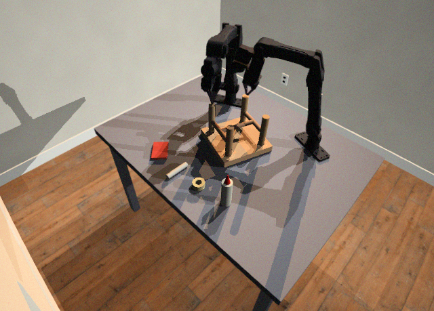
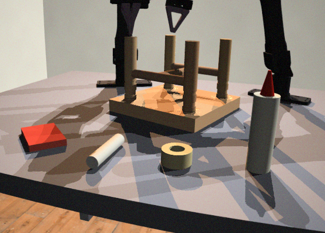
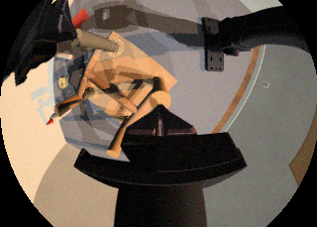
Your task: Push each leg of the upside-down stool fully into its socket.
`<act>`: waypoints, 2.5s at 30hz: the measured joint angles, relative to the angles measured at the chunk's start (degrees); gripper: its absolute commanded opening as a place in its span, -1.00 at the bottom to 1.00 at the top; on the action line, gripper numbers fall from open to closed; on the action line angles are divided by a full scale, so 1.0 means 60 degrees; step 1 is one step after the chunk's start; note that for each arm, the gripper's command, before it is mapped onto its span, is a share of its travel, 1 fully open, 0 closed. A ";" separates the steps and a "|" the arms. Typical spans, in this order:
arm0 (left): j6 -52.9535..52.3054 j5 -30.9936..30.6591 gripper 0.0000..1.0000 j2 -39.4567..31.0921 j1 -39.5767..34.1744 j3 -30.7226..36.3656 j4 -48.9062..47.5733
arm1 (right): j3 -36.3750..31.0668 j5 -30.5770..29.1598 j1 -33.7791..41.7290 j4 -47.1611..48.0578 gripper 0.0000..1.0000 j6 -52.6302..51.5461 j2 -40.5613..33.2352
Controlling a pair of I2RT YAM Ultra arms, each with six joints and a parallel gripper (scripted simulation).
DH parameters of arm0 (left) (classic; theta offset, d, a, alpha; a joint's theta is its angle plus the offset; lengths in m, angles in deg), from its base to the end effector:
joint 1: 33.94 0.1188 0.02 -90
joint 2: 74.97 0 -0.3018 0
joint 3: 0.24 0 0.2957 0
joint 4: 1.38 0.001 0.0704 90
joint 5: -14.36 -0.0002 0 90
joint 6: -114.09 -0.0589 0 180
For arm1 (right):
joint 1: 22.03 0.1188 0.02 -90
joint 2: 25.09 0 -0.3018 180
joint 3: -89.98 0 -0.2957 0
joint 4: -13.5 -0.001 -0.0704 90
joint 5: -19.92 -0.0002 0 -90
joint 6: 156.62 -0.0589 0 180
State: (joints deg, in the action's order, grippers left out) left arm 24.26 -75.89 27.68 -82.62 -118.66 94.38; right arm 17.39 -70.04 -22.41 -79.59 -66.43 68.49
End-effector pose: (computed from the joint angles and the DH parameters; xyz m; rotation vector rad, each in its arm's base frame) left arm 0.2600 -0.2946 0.3663 1.2256 2.7187 -0.1139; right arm 0.3499 -0.0013 0.3636 0.0048 2.9541 -0.0004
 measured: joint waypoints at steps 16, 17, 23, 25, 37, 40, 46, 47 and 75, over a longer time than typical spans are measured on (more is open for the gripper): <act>0.0000 0.0000 -1.00 -0.0153 0.0004 -0.1508 0.0852 | 0.0113 0.0000 0.0000 -0.0109 -1.00 0.0000 0.0011; 0.0000 0.0000 -1.00 -0.0146 0.0004 -0.1508 0.0856 | 0.0171 0.0000 0.0000 -0.0157 -1.00 0.0000 0.0015; 0.0000 0.0000 -1.00 -0.0178 0.0004 -0.1512 0.0885 | 0.0437 0.0000 0.0000 -0.0375 -1.00 0.0000 0.0069; 0.0000 0.0000 -1.00 -0.0186 0.0000 -0.1515 0.0889 | 0.0714 0.0000 0.0000 -0.0663 -1.00 0.0000 0.0146; 0.0000 0.0000 -1.00 -0.0211 0.0033 -0.1439 0.0907 | 0.1749 0.0000 0.0018 -0.1213 -1.00 0.0000 -0.0284; 0.0000 0.0007 -1.00 -0.0266 0.0186 -0.1290 0.0918 | 0.1858 0.0004 0.0113 -0.1209 -1.00 0.0000 -0.0146; 0.0000 0.0044 -1.00 -0.0590 0.0685 -0.0860 0.0951 | 0.2255 0.0018 0.0408 -0.1013 -1.00 0.0000 0.0565; 0.0000 0.0036 -1.00 -0.0667 0.0754 -0.0794 0.0929 | 0.2353 0.0015 0.0444 -0.1005 -1.00 0.0000 0.0663; 0.0011 0.0044 -1.00 -0.3606 0.4390 0.2568 0.0736 | 0.6648 -0.0004 0.2579 -0.0259 -1.00 -0.0007 0.4415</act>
State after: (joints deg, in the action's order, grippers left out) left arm 24.32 -75.63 6.04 -56.29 -103.25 98.79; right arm 57.28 -70.07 -6.93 -81.14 -66.48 94.98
